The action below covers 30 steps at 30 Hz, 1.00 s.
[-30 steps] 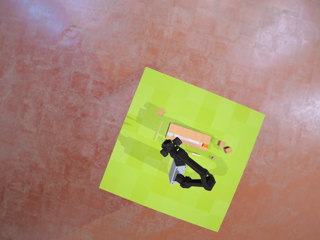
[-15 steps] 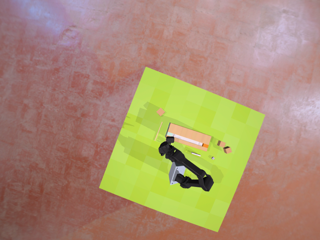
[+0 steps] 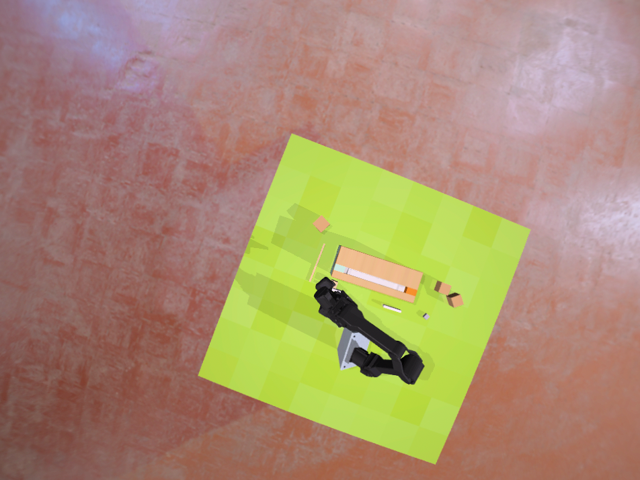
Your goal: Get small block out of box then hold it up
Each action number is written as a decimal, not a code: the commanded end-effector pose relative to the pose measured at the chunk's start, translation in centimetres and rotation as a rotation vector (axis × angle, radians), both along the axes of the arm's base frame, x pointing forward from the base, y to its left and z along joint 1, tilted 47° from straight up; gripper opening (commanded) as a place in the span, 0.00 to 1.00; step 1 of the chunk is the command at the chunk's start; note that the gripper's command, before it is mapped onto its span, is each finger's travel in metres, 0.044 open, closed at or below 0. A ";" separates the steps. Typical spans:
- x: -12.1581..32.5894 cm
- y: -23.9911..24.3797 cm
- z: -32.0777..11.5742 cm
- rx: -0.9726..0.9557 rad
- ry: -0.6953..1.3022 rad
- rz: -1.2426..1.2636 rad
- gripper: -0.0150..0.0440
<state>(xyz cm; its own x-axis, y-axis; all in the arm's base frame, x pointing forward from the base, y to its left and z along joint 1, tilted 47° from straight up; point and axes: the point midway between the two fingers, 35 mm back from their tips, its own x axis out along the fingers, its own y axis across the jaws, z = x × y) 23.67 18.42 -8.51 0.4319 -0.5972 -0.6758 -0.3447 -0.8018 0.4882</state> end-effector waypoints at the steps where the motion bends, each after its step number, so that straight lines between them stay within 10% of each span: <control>1: -0.5 0.2 -0.2 -0.249 0.229 0.348 0.74; 30: 0.9 -6.6 -6.7 -0.252 0.227 0.348 0.74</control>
<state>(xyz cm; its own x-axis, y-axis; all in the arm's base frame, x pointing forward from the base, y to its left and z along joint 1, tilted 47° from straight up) 24.52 12.29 -15.02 0.4870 -0.6017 -0.6330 0.0599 -0.7001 0.7116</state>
